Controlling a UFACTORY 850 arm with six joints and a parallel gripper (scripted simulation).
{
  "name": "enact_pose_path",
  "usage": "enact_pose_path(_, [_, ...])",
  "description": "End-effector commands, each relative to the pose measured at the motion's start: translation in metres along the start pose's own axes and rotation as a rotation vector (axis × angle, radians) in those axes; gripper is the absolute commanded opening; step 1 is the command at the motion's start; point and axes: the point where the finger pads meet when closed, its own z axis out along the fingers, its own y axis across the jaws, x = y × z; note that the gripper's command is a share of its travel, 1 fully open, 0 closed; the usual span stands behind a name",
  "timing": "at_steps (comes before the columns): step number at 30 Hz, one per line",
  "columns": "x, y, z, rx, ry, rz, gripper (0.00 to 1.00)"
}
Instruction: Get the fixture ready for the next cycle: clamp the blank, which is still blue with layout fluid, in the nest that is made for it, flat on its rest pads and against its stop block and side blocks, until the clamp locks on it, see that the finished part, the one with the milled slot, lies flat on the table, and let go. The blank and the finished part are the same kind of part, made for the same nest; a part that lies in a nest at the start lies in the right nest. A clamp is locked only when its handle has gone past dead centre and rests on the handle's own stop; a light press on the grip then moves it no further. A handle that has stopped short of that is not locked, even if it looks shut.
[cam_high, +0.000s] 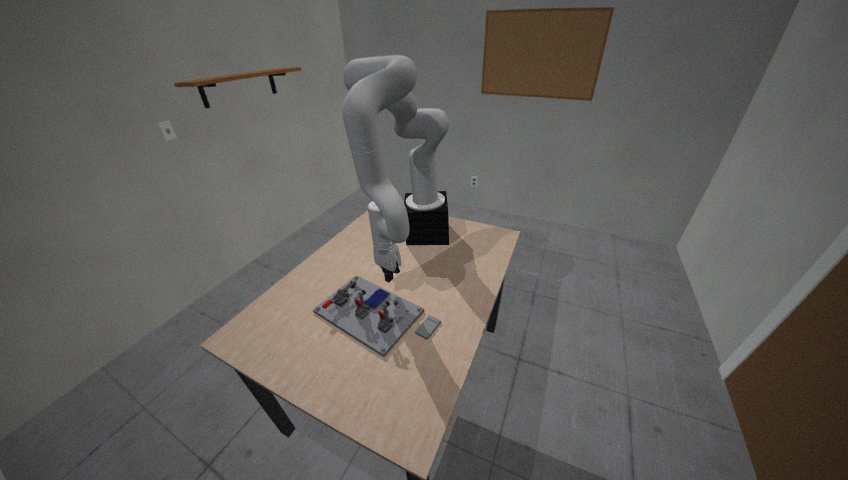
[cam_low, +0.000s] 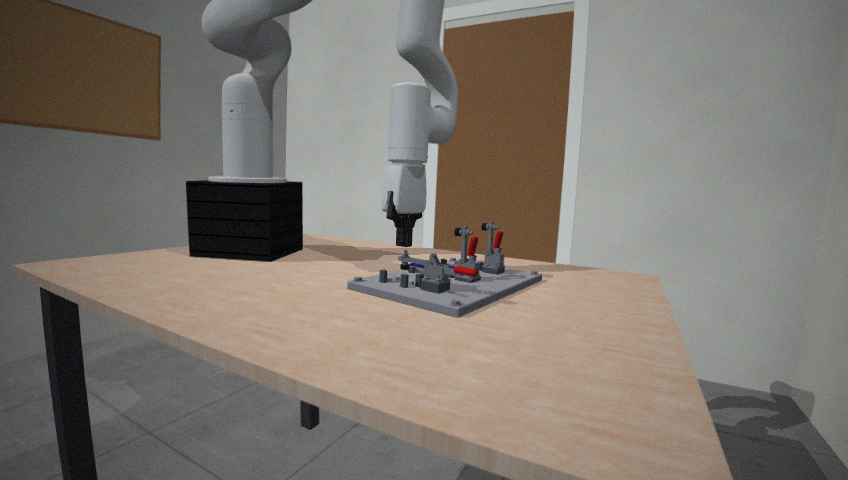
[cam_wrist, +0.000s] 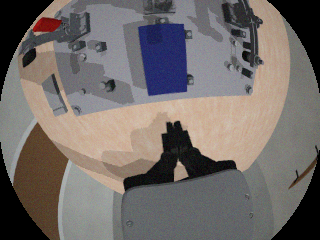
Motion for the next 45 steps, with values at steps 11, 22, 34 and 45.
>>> enact_pose_path(11, [0.007, -0.005, 0.000, 0.000, 0.002, 0.000, 0.00])
enact_pose_path(22, [0.017, -0.011, 0.000, 0.000, 0.002, 0.000, 0.00])
enact_pose_path(34, [0.029, -0.020, -0.001, 0.000, 0.002, 0.000, 0.00])
enact_pose_path(45, [0.037, -0.025, -0.001, 0.000, 0.002, 0.000, 0.00])
